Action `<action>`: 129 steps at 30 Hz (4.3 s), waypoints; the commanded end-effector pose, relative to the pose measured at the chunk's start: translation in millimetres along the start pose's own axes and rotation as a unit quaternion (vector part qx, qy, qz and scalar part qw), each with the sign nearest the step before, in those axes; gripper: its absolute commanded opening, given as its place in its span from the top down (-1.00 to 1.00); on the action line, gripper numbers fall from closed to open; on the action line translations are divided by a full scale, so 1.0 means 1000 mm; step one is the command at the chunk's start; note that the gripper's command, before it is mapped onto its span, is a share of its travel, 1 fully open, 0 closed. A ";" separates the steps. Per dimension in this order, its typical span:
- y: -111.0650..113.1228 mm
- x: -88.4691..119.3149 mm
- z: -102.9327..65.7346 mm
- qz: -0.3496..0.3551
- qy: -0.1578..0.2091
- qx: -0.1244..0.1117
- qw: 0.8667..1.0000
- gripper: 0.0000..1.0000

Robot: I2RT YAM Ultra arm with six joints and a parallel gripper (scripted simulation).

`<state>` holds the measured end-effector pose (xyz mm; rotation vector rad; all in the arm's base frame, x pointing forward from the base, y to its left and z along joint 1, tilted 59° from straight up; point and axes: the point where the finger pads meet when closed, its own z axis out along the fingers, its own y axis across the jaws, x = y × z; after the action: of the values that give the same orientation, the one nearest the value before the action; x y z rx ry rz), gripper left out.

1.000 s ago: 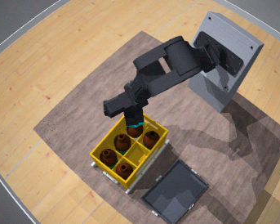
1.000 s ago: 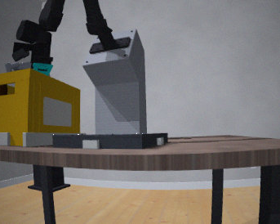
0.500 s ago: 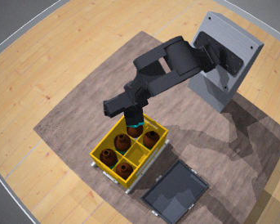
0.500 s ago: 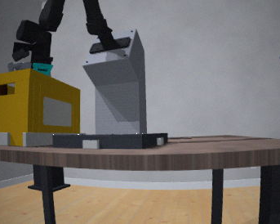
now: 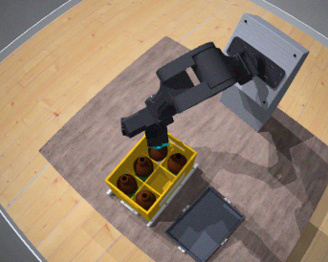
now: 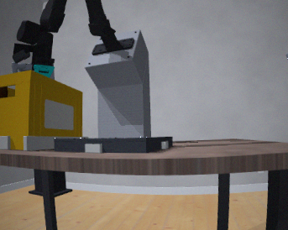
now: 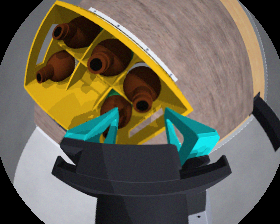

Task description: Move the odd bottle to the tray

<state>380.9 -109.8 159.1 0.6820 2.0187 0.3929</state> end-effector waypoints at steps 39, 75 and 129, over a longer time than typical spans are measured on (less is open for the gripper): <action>0.001 -0.008 -0.007 -0.002 -0.017 -0.002 1.000 -0.21; 0.001 -0.008 -0.007 -0.002 -0.017 -0.002 1.000 -0.21; 0.004 -0.007 0.032 -0.002 -0.010 -0.004 1.000 -0.21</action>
<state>401.6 -108.7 137.5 0.6925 2.0352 0.3967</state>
